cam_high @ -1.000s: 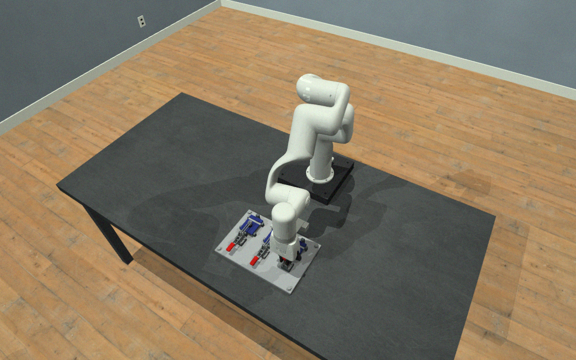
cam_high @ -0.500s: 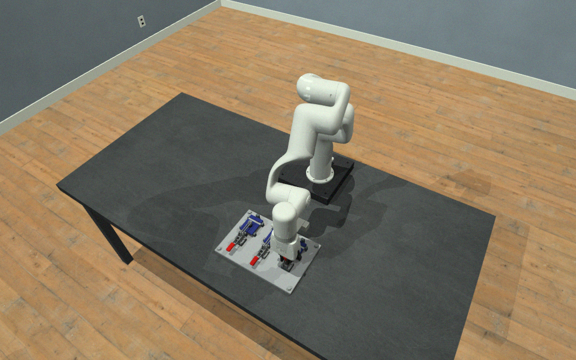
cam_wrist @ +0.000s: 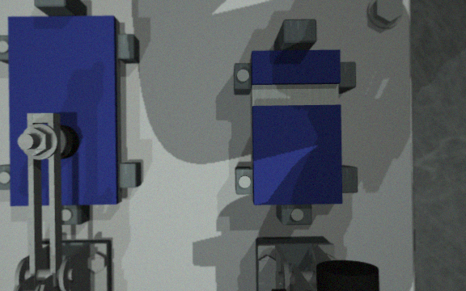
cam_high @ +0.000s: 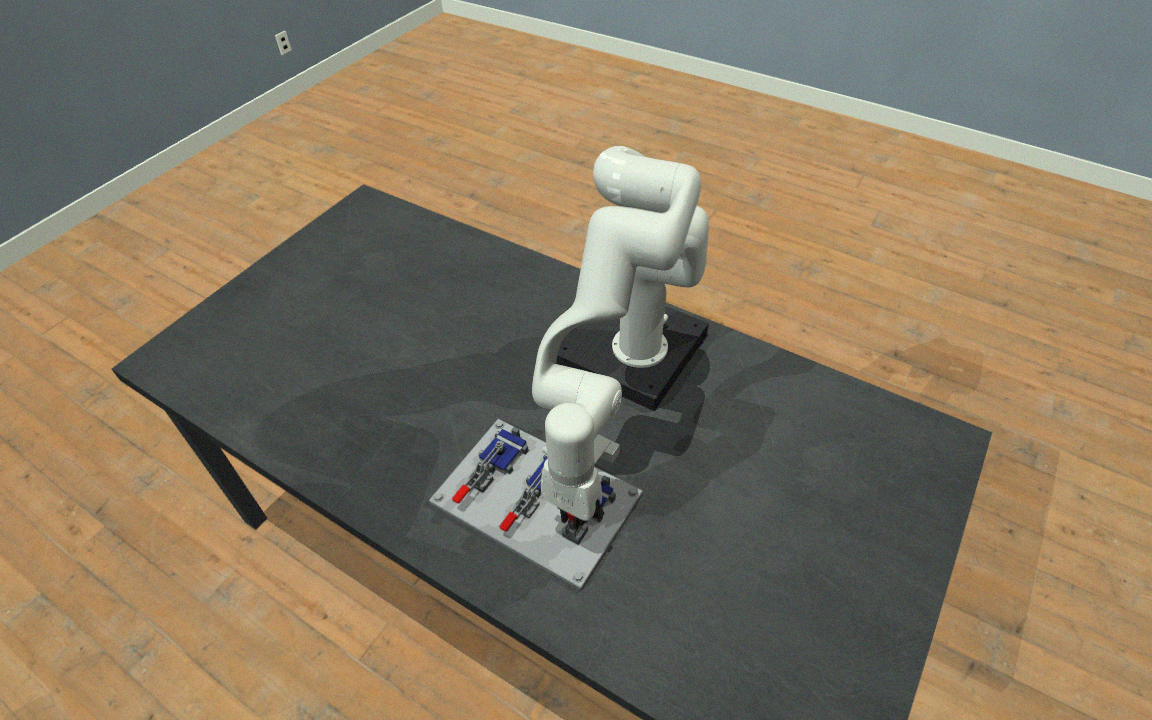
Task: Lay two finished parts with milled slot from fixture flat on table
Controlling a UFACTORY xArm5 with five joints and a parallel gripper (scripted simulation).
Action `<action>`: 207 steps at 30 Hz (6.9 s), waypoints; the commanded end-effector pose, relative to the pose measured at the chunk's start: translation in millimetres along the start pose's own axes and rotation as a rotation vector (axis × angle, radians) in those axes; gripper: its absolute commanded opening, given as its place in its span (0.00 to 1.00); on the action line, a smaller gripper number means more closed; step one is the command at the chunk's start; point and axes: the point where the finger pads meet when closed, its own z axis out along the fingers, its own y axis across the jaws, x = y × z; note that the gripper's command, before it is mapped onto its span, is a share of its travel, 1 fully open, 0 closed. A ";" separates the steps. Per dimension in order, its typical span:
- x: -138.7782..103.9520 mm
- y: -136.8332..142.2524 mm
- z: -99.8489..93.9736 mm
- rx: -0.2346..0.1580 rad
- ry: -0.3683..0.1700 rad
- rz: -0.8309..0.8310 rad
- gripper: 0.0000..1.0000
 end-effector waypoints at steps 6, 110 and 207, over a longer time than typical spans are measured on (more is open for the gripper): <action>-0.8 0.2 -1.0 -0.001 -0.002 0.000 0.48; -0.9 0.2 -38.2 -0.001 -0.003 0.000 1.00; 77.1 0.1 12.1 -0.001 -0.003 0.000 1.00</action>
